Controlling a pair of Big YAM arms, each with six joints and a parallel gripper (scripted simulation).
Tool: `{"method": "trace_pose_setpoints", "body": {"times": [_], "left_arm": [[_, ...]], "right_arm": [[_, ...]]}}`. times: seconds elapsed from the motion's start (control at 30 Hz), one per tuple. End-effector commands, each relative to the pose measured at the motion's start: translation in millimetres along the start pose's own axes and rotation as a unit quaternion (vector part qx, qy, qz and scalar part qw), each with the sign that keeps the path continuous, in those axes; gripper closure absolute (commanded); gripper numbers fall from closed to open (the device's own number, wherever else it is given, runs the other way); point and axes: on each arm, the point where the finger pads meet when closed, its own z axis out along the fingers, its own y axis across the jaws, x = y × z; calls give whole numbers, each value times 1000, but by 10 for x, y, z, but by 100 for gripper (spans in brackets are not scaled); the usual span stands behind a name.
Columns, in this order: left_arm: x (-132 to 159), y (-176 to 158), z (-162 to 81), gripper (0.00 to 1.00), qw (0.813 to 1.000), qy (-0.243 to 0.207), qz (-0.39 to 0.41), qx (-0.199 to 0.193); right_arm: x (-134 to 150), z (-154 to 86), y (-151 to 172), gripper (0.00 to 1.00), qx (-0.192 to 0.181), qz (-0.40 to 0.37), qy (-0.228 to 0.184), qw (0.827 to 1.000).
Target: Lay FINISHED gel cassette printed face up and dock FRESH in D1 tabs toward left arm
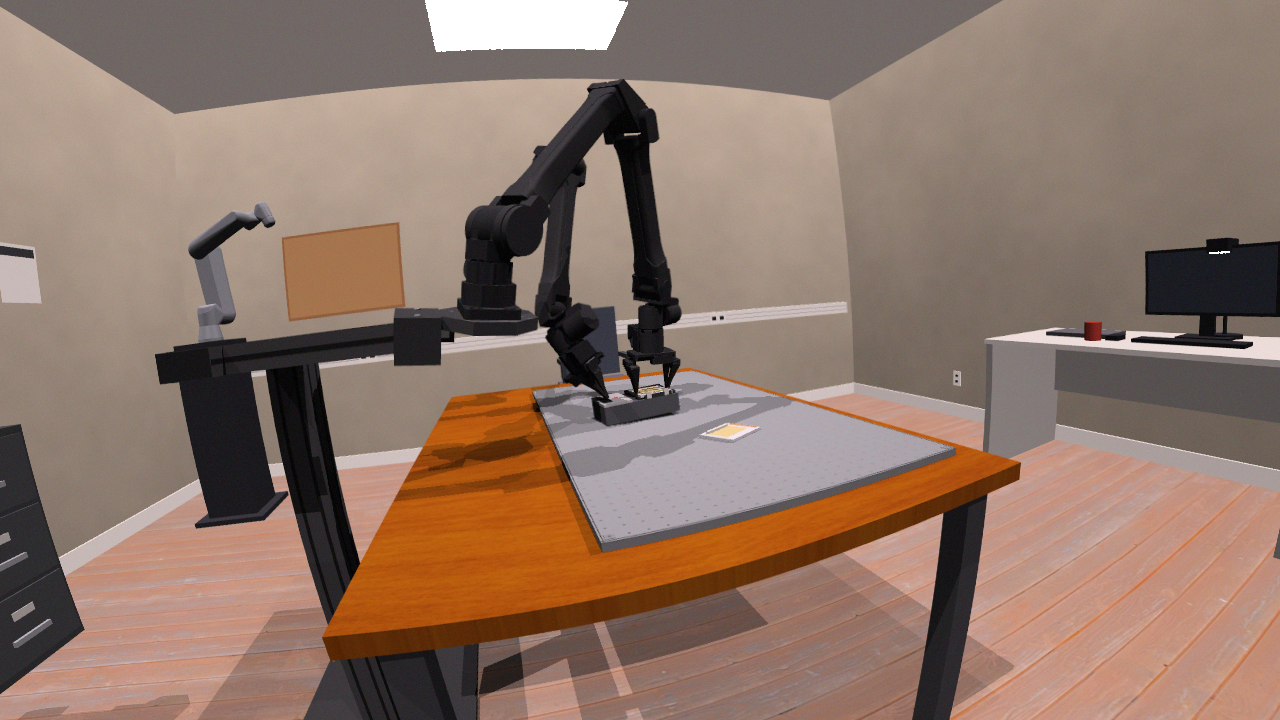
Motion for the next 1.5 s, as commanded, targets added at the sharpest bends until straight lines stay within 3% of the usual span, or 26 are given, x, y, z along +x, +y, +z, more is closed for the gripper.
{"method": "trace_pose_setpoints", "body": {"times": [0.0, 0.2, 0.27, 1.47], "left_arm": [[392, -466, 273, 100, 997, 40, 28, 51], [392, -466, 273, 100, 997, 40, 28, 51], [392, -466, 273, 100, 997, 40, 28, 51], [392, -466, 273, 100, 997, 40, 28, 51]], "right_arm": [[-90, -224, -23, 100, 11, 1, -11, 1000], [-90, -224, -23, 100, 11, 1, -11, 1000], [-87, -214, -32, 100, 27, -3, -19, 999], [-78, -190, -55, 100, 20, -12, -44, 999]]}}
